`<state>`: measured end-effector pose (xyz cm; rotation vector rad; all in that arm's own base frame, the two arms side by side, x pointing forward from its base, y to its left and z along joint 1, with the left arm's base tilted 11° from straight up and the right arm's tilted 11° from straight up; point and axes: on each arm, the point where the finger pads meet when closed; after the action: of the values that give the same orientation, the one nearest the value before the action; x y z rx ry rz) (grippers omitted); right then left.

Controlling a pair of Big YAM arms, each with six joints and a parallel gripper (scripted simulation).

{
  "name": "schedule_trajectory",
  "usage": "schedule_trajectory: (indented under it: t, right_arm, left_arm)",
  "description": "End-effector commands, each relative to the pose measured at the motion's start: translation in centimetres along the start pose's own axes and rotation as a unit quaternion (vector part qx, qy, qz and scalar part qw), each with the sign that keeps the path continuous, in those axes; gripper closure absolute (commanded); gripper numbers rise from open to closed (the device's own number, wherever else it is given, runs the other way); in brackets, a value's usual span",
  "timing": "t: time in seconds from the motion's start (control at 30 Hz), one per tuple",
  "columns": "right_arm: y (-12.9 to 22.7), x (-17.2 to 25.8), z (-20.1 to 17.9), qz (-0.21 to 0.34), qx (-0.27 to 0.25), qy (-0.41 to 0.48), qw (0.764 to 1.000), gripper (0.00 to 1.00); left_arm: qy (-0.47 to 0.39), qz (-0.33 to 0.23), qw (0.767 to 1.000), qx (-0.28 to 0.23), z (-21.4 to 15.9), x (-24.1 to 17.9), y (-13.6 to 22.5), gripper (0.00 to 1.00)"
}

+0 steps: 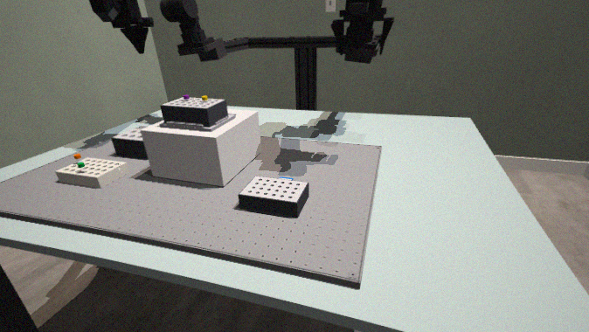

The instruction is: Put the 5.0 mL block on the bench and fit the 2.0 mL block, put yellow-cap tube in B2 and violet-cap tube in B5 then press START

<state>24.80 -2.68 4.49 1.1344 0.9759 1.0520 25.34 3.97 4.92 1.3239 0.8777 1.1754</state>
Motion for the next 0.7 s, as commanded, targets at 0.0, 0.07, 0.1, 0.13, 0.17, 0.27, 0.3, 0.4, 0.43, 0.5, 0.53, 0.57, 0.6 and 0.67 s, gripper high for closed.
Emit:
schedule_trajectory:
  t: [0.0, 0.07, 0.1, 0.13, 0.17, 0.27, 0.3, 0.4, 0.43, 0.5, 0.53, 0.57, 0.6, 0.67]
  right_arm:
    - [0.3, 0.3, 1.1, 0.002, -0.009, 0.006, 1.0, 1.0]
    - [0.3, 0.3, 1.1, 0.002, -0.009, 0.006, 1.0, 1.0]
    - [0.5, 0.3, 1.3, 0.002, -0.01, 0.006, 1.0, 1.0]
    - [0.6, 0.4, 1.5, 0.003, -0.012, 0.005, 1.0, 1.0]
    - [0.7, 0.4, 1.7, 0.003, -0.014, 0.005, 1.0, 1.0]
    - [1.0, 0.4, 2.1, 0.004, -0.019, 0.005, 1.0, 1.0]
    - [1.0, 0.4, 2.1, 0.004, -0.019, 0.005, 1.0, 1.0]
    - [1.1, 0.5, 2.3, 0.004, -0.021, 0.004, 1.0, 1.0]
    - [1.1, 0.5, 2.3, 0.004, -0.021, 0.004, 1.0, 1.0]
    - [1.2, 0.5, 2.4, 0.004, -0.022, 0.004, 1.0, 1.0]
    - [1.2, 0.5, 2.5, 0.005, -0.023, 0.004, 1.0, 1.0]
    - [1.3, 0.5, 2.5, 0.005, -0.023, 0.004, 1.0, 1.0]
    - [1.3, 0.5, 2.5, 0.005, -0.023, 0.004, 1.0, 1.0]
    - [1.2, 0.5, 2.5, 0.005, -0.023, 0.004, 1.0, 1.0]
  left_arm:
    - [0.004, 0.012, 0.999, -0.036, 2.8, 0.8, 1.9, 0.0]
    - [0.004, 0.012, 0.999, -0.036, 2.8, 0.8, 1.9, 0.0]
    - [0.004, 0.012, 0.999, -0.036, 2.8, 0.8, 1.9, 0.0]
    - [0.004, 0.012, 0.999, -0.036, 2.8, 0.8, 1.9, 0.0]
    - [0.004, 0.012, 0.999, -0.036, 2.8, 0.8, 1.9, 0.0]
    - [0.004, 0.012, 0.999, -0.036, 2.8, 0.8, 1.9, 0.0]
    - [0.004, 0.012, 0.999, -0.036, 2.8, 0.8, 1.9, 0.0]
    - [0.004, 0.012, 0.999, -0.036, 2.8, 0.8, 1.9, 0.0]
    - [0.004, 0.012, 0.999, -0.036, 2.8, 0.8, 1.9, 0.0]
    - [0.004, 0.012, 0.999, -0.036, 2.8, 0.8, 1.9, 0.0]
    - [0.004, 0.012, 0.999, -0.036, 2.8, 0.8, 1.9, 0.0]
    - [0.004, 0.012, 0.999, -0.036, 2.8, 0.8, 1.9, 0.0]
    - [0.004, 0.012, 0.999, -0.036, 2.8, 0.8, 1.9, 0.0]
    - [0.004, 0.012, 0.999, -0.036, 2.8, 0.8, 1.9, 0.0]
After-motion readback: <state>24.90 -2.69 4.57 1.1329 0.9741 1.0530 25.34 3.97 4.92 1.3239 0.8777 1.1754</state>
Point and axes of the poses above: on each arm, the point where the finger pads meet when closed, its own y axis back along the fingers, its own x axis across the jaws, z = x × y, and after that the axes turned 15 degrees about -y, right-handed
